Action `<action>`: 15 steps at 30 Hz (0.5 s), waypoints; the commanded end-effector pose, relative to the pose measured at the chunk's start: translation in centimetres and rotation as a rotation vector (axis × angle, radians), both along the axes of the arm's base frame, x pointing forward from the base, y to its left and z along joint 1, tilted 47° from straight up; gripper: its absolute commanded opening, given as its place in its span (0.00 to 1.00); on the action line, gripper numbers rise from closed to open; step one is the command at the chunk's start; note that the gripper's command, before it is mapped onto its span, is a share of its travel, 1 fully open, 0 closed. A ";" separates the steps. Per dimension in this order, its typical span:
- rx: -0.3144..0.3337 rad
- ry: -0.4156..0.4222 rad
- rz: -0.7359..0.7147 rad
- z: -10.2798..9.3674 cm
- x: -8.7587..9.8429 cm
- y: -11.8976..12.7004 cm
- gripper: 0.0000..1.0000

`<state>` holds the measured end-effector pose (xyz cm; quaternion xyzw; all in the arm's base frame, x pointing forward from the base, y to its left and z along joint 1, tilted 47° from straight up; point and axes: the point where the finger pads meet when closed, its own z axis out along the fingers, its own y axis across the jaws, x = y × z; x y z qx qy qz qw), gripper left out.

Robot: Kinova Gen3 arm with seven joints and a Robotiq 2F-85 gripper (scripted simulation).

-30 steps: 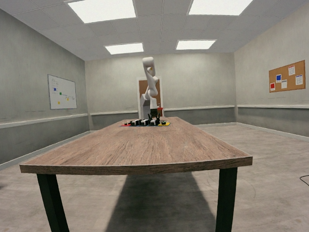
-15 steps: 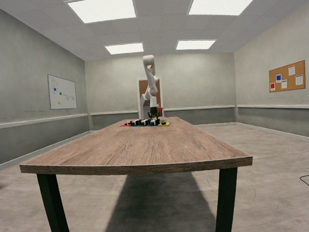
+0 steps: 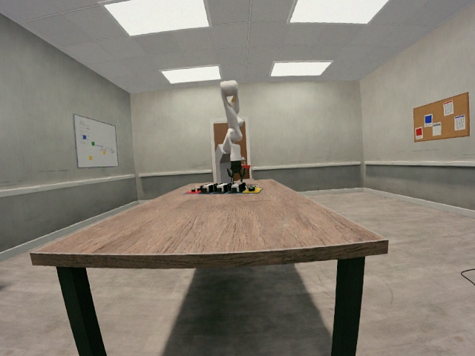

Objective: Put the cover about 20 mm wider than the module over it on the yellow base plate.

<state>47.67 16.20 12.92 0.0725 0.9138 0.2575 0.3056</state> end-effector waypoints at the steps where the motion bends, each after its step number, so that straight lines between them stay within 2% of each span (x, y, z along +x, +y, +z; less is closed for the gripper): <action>1: 0.000 -0.001 0.000 0.6 -0.5 -0.4 0.00; 4: 0.000 -0.001 0.000 1.2 -1.0 -0.8 0.00; 15: 0.000 0.000 0.000 1.2 -1.0 -0.8 0.01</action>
